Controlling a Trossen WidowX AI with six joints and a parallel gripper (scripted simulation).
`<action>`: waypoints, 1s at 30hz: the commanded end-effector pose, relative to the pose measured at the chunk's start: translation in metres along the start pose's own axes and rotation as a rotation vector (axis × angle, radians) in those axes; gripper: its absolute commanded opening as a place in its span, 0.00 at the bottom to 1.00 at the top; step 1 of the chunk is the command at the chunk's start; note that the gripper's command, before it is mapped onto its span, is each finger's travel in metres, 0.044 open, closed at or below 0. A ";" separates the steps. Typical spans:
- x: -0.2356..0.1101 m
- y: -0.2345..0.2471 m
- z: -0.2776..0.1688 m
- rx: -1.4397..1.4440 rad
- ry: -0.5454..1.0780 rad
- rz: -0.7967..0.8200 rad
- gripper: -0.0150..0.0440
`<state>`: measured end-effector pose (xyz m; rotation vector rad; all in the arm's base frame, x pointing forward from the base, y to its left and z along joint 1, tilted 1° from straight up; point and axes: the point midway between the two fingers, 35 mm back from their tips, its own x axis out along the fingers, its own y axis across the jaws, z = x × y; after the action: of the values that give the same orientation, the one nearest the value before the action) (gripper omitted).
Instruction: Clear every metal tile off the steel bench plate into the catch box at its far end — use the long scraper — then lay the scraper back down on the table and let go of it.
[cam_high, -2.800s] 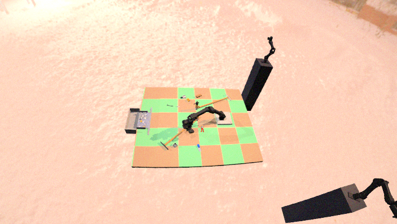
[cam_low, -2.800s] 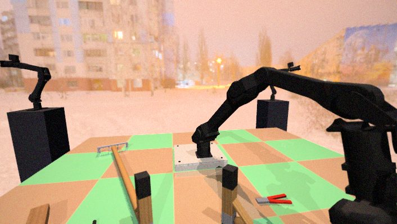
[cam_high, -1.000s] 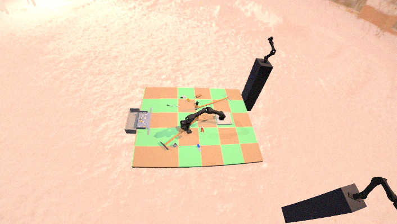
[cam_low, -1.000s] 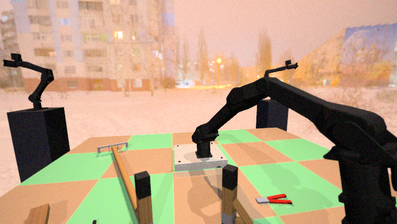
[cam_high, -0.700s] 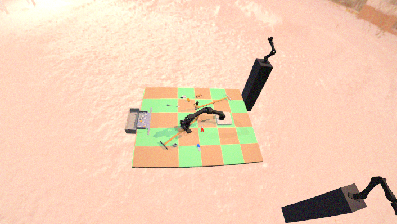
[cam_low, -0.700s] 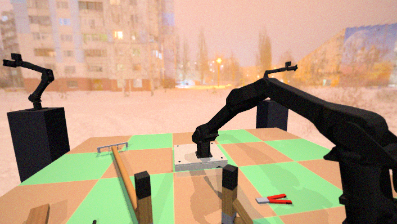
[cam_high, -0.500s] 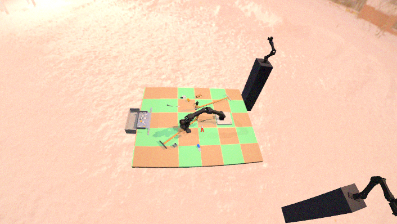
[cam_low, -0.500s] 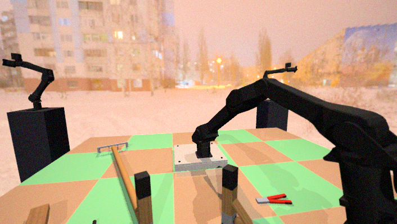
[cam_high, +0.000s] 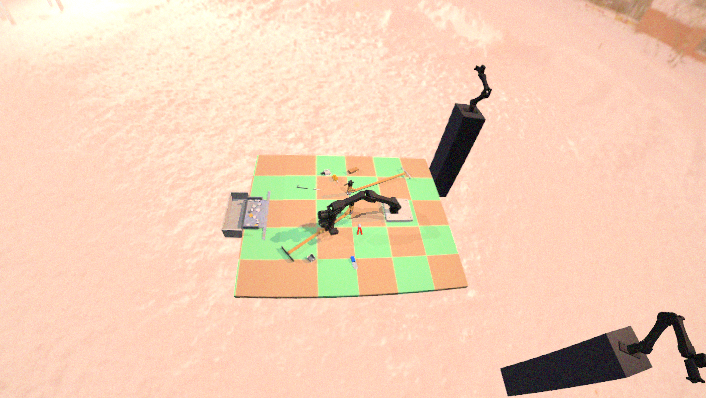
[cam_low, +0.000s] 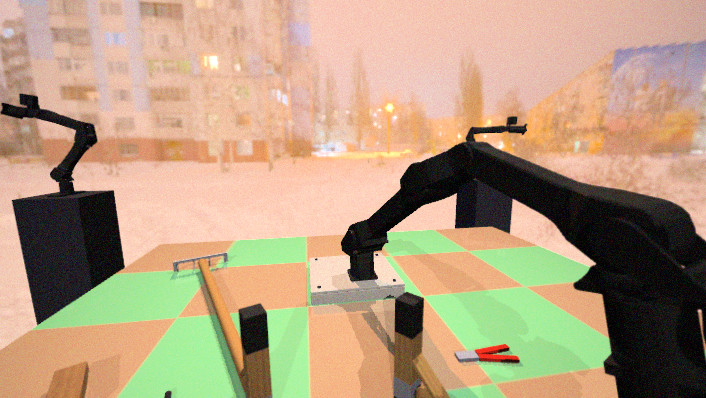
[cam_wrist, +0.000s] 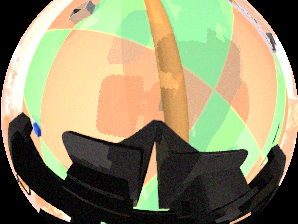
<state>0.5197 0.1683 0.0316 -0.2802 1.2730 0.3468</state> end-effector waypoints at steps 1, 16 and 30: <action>0.003 -0.009 0.001 0.003 0.000 -0.005 0.25; 0.003 -0.024 0.004 0.002 -0.007 -0.008 0.25; 0.004 -0.037 0.007 0.001 -0.014 -0.011 0.25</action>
<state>0.5383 0.1462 0.0336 -0.2830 1.2541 0.3458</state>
